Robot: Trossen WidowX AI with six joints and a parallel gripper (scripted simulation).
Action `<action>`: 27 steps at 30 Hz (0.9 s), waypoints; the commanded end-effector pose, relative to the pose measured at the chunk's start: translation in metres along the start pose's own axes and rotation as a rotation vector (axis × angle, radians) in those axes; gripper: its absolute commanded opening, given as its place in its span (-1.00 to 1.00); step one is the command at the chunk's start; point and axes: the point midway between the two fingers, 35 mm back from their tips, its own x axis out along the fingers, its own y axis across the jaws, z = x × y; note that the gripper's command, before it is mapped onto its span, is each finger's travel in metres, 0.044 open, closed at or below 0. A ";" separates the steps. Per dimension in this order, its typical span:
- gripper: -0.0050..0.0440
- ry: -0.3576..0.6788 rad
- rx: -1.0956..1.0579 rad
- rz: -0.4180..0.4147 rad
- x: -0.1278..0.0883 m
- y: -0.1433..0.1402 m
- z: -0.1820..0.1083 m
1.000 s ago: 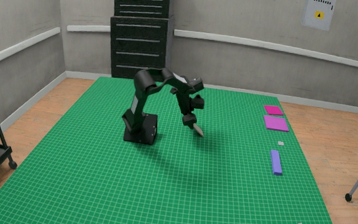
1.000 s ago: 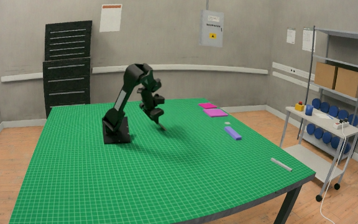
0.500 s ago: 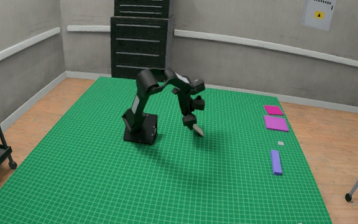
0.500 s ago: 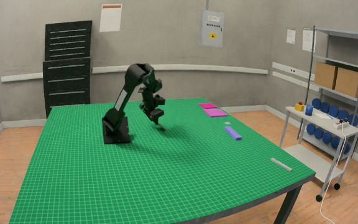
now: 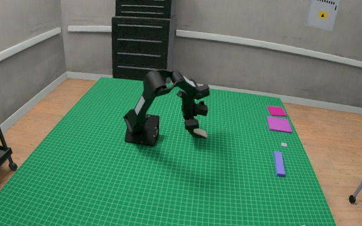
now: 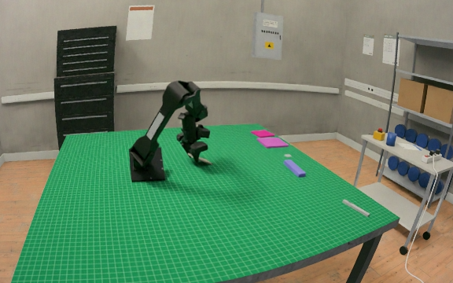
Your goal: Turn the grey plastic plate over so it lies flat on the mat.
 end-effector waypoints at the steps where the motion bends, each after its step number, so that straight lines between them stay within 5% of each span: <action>1: 0.28 0.018 0.015 0.009 0.000 0.000 0.005; 15: 0.28 0.162 0.015 0.008 0.016 0.000 0.000; 27: 0.28 0.166 0.001 0.000 0.025 -0.001 -0.005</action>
